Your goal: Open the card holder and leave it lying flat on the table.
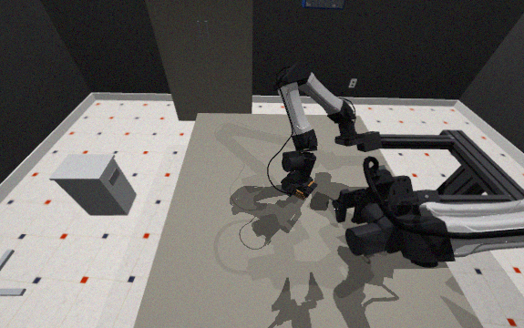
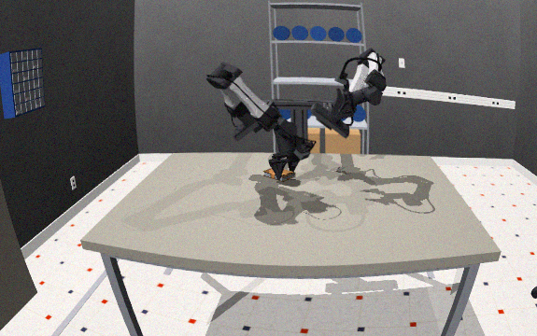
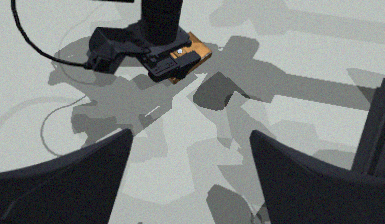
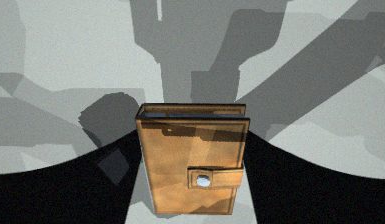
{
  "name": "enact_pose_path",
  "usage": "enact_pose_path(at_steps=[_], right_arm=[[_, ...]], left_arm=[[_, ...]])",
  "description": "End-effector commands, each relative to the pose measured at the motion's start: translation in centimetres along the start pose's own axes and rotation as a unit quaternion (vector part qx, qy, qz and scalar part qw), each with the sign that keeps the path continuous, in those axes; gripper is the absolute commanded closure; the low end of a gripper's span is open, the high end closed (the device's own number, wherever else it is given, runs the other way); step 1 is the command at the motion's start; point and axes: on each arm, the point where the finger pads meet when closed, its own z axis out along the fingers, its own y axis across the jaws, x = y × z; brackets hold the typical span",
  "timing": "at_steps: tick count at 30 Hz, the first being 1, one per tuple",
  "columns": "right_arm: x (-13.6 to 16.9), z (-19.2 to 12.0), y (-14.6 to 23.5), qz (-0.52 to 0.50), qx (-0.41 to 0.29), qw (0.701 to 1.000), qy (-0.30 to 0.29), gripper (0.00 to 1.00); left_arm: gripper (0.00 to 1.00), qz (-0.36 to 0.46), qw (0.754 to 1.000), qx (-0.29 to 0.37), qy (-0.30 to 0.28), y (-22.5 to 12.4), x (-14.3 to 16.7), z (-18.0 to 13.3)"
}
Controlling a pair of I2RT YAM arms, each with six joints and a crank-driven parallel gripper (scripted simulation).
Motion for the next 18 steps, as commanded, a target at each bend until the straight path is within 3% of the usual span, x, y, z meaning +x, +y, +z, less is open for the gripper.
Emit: enact_pose_path(at_steps=[1, 13, 15, 18], right_arm=[[-1.2, -0.5, -0.5, 0.120, 0.054, 0.991, -0.013, 0.26], [-0.6, -0.7, -0.5, 0.362, 0.128, 0.923, -0.002, 0.26], [-0.6, -0.7, -0.5, 0.362, 0.128, 0.923, -0.002, 0.26], [-0.4, -0.7, -0.5, 0.439, 0.152, 0.886, -0.002, 0.26]], left_arm=[[0.00, 0.009, 1.000, -0.004, 0.002, 0.2, -0.2, -0.2], [0.00, 0.000, 1.000, -0.023, -0.010, 1.6, -0.6, -0.4], [0.00, 0.000, 1.000, -0.023, -0.010, 1.6, -0.6, -0.4], [0.00, -0.012, 0.999, -0.038, -0.022, 2.8, -0.9, -0.4]])
